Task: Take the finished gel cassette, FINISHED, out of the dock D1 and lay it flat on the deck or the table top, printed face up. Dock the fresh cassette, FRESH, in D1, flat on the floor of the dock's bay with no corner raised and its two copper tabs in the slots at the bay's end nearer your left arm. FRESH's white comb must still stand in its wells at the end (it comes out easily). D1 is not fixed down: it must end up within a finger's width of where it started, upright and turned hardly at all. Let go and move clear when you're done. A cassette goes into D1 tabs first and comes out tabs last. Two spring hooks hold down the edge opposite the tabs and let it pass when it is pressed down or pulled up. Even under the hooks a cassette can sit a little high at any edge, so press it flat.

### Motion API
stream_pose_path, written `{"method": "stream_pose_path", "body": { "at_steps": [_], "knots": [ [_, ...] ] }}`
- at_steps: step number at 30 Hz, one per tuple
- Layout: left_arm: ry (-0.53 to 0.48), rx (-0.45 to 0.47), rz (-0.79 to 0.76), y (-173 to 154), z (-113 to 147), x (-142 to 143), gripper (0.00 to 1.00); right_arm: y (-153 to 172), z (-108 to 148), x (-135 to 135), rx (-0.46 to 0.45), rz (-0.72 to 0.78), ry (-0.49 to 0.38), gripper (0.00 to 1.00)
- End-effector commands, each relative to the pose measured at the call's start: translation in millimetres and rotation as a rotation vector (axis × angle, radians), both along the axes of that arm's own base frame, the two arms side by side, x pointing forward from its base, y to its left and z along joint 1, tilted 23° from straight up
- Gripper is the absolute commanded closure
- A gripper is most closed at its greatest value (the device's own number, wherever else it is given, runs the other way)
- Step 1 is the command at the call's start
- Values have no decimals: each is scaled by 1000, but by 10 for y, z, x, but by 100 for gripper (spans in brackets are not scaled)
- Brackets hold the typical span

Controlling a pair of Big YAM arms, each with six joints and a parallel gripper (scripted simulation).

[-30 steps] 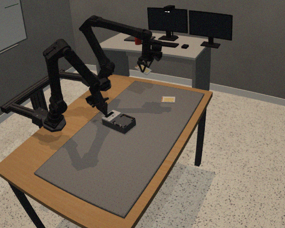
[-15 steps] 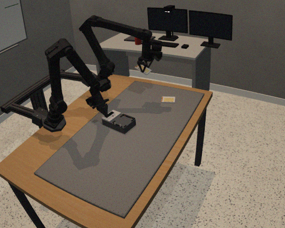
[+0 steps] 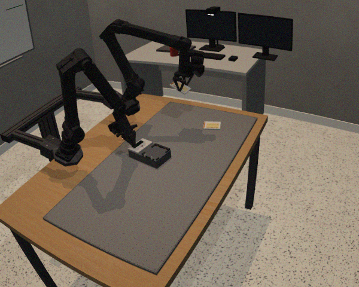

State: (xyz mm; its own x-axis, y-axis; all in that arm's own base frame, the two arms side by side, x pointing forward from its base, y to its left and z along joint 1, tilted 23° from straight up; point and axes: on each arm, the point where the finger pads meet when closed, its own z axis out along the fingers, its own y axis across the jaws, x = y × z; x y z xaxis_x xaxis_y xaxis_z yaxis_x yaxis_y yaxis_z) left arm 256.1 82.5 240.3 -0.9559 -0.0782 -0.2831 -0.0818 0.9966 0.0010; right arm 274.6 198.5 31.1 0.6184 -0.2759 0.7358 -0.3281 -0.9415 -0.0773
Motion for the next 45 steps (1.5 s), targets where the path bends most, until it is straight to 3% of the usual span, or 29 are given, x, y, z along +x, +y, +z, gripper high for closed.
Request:
{"method": "stream_pose_path", "body": {
  "at_steps": [1, 45],
  "knots": [
    [-52, 19, 5, 75, 285, 95, 100, -40, -35, 25, -4, -5, 3, 100],
    [-52, 19, 5, 75, 285, 95, 100, -46, -118, 60, -4, -5, 3, 100]
  ]
}}
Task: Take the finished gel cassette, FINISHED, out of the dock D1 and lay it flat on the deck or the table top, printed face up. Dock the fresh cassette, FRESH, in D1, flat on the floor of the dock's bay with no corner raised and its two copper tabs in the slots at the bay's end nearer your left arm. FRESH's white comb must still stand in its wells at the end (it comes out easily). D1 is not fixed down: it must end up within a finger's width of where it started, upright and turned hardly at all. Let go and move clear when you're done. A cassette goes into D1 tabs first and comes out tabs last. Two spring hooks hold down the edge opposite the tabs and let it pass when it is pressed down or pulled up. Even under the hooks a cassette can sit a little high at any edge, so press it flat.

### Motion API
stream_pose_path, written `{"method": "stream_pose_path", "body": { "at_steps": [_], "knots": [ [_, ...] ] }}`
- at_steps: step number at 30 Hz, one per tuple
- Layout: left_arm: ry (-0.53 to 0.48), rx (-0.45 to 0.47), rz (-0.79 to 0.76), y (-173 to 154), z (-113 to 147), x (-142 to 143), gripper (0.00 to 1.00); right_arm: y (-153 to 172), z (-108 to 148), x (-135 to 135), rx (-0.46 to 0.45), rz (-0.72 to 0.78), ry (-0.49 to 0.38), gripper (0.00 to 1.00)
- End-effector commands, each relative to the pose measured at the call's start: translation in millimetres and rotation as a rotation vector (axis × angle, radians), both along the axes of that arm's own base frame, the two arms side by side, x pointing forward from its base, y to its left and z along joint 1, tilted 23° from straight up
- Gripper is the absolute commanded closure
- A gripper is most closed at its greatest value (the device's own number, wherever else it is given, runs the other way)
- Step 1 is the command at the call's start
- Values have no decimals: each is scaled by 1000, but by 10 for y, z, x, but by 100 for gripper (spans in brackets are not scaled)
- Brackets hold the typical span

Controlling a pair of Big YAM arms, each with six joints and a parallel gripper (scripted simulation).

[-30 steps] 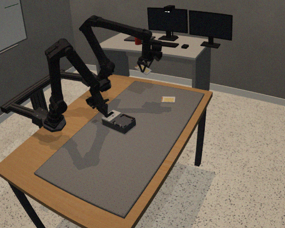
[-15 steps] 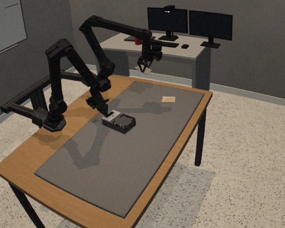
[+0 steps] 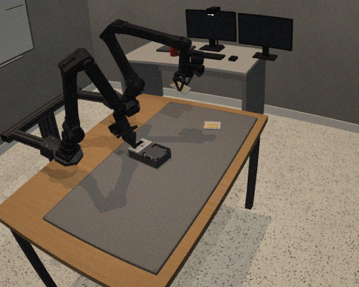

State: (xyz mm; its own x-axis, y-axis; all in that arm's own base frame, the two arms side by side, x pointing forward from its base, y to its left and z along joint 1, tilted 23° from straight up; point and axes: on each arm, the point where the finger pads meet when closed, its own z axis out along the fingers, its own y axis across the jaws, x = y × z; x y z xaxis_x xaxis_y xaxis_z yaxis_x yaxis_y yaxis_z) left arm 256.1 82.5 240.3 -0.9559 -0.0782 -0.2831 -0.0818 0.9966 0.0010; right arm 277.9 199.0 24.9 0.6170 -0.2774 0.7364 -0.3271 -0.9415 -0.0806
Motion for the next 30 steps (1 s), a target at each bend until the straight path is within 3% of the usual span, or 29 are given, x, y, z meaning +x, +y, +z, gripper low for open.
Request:
{"method": "stream_pose_path", "body": {
  "at_steps": [1, 30],
  "knots": [
    [-52, 19, 5, 75, 285, 95, 100, -51, -57, 27, -7, -5, 6, 100],
    [-52, 19, 5, 75, 285, 95, 100, -102, -150, -33, -7, -5, 6, 100]
  ]
}}
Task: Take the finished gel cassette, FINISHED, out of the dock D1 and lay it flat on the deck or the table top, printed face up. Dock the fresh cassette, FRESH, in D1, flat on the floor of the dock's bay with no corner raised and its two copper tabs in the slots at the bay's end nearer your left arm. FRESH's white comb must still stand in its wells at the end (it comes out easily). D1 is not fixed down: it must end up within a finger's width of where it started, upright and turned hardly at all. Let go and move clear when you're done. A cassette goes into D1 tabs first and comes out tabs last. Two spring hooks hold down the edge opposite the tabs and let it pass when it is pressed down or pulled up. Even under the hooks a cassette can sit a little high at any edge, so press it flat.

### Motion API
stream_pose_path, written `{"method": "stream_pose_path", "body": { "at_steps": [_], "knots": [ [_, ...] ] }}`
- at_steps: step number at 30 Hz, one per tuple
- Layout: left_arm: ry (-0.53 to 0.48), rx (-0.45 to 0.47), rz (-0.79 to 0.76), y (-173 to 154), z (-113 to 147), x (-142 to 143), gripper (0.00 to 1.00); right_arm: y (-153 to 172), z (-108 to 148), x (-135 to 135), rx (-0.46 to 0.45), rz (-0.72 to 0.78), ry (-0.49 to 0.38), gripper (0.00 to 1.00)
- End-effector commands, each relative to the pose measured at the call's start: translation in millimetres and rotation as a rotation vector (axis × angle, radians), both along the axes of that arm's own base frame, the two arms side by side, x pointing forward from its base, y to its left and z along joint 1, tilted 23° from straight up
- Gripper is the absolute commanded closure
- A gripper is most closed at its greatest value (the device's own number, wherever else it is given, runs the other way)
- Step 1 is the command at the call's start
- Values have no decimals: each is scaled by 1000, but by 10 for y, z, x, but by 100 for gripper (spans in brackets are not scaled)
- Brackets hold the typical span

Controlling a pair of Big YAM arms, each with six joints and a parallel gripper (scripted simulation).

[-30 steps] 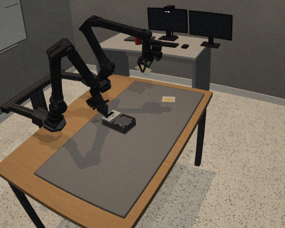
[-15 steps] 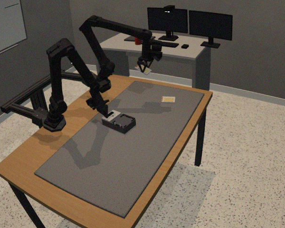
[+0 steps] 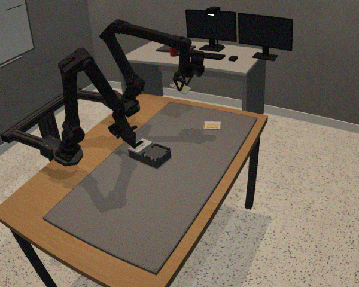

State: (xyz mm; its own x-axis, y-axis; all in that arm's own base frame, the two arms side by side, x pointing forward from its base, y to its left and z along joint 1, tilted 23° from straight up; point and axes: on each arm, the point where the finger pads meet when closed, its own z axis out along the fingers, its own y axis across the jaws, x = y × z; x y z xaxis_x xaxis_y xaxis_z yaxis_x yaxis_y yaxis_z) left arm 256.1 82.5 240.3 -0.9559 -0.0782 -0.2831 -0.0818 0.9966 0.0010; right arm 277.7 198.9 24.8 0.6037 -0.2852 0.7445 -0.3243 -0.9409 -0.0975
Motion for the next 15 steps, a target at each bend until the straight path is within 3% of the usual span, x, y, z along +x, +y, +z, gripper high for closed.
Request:
{"method": "stream_pose_path", "body": {
  "at_steps": [1, 15],
  "knots": [
    [-52, 19, 5, 75, 285, 95, 100, -100, -148, -31, -18, -7, 24, 100],
    [-52, 19, 5, 75, 285, 95, 100, -122, -200, -70, -18, -7, 24, 100]
  ]
}}
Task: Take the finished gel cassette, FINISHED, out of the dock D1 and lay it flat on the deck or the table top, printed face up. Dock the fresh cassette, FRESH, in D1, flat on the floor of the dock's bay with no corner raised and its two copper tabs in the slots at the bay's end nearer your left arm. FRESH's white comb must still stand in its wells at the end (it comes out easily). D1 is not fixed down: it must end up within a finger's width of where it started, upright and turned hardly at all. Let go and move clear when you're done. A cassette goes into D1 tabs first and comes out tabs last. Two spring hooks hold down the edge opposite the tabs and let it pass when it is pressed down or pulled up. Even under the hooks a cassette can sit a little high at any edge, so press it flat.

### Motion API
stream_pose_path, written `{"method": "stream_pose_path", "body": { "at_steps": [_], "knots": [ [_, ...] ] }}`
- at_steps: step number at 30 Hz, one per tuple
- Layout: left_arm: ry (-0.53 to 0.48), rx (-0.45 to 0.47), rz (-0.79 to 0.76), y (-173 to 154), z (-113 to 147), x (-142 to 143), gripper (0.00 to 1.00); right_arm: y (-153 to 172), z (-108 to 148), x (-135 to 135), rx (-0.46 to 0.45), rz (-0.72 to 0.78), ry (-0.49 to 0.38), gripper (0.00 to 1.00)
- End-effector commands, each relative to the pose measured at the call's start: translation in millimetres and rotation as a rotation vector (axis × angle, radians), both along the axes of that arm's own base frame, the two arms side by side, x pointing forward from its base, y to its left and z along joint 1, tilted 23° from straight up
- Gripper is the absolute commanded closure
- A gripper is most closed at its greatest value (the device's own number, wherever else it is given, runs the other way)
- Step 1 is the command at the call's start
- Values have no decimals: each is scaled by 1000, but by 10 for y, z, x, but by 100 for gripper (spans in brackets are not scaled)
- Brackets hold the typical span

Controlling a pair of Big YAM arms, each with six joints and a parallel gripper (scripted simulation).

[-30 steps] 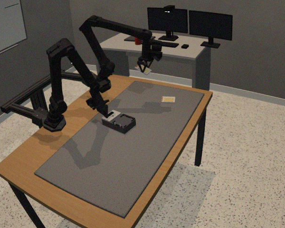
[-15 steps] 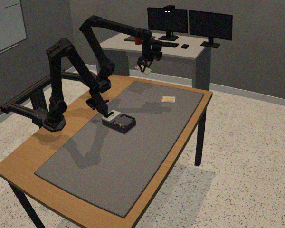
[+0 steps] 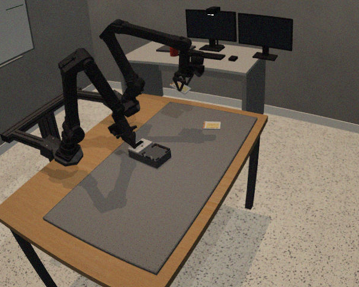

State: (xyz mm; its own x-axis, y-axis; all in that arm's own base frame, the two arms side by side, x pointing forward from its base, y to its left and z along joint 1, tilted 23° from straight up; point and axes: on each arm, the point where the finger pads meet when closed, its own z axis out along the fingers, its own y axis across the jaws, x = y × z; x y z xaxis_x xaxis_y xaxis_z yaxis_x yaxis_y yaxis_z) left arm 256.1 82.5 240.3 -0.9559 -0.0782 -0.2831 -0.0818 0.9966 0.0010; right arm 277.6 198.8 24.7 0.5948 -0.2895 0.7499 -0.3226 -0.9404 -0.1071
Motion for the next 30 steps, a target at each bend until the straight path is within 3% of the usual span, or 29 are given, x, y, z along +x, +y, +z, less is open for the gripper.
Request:
{"method": "stream_pose_path", "body": {
  "at_steps": [1, 30],
  "knots": [
    [-52, 19, 5, 75, 285, 95, 100, -122, -205, -72, -24, -7, 36, 100],
    [-52, 19, 5, 75, 285, 95, 100, -150, -307, -115, -24, -7, 36, 100]
  ]
}}
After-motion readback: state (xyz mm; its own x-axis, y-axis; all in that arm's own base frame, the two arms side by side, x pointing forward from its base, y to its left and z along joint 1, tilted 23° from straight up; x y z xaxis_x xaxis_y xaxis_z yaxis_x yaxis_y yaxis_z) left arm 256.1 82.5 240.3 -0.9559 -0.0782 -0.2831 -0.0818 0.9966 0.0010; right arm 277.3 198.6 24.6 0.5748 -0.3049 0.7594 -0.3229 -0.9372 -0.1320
